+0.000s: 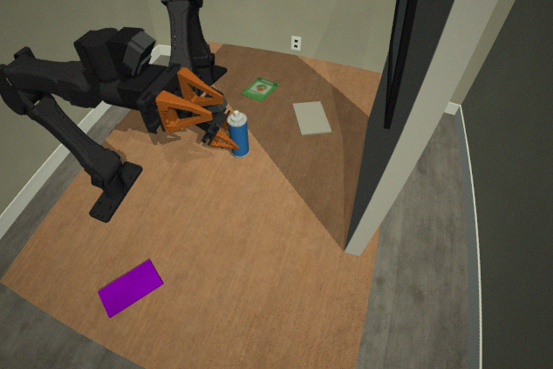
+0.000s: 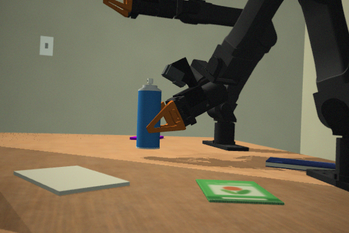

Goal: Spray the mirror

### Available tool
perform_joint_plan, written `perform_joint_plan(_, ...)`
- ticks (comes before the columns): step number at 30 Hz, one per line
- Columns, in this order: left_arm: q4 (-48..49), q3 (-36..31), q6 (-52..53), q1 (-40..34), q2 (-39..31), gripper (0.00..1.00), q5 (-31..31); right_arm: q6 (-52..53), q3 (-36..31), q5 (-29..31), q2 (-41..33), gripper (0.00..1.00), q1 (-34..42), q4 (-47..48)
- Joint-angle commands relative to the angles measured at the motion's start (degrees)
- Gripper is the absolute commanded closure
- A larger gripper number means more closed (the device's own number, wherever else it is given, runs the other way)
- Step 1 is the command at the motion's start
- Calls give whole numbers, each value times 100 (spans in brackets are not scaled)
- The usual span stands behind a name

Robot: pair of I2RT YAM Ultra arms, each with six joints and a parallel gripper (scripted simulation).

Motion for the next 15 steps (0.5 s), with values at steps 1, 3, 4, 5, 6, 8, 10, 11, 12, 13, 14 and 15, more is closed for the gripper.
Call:
perform_joint_plan(1,-144,214,-94,-19,-202,100,-173,-22,240,4,11,63,-67,95)
perform_joint_plan(3,-150,249,-98,-13,-206,100,-174,-22,240,4,11,63,-67,95)
perform_joint_plan(4,-153,242,-100,-13,-205,100,-174,-22,240,4,11,63,-67,95)
perform_joint_plan(5,-153,242,-100,-13,-205,100,-174,-22,240,4,11,63,-67,95)
perform_joint_plan(6,-153,242,-100,-13,-205,100,-174,-22,240,4,11,63,-67,95)
perform_joint_plan(8,128,242,-110,-2,150,100,-180,-22,240,4,11,63,-67,95)
perform_joint_plan(10,201,-139,-76,13,101,100,-183,-22,240,4,11,63,-67,95)
perform_joint_plan(11,246,-95,-62,25,101,100,-186,-22,240,4,11,63,-67,95)
perform_joint_plan(12,297,-35,-57,33,182,100,-187,-22,240,4,11,63,-67,95)
perform_joint_plan(13,349,-82,-59,41,152,100,-189,-22,240,4,11,63,-67,95)
perform_joint_plan(14,394,-162,-61,53,131,100,-193,-22,240,4,11,63,-67,95)
perform_joint_plan(15,442,-151,-58,67,182,100,-196,-22,240,4,11,63,-67,95)
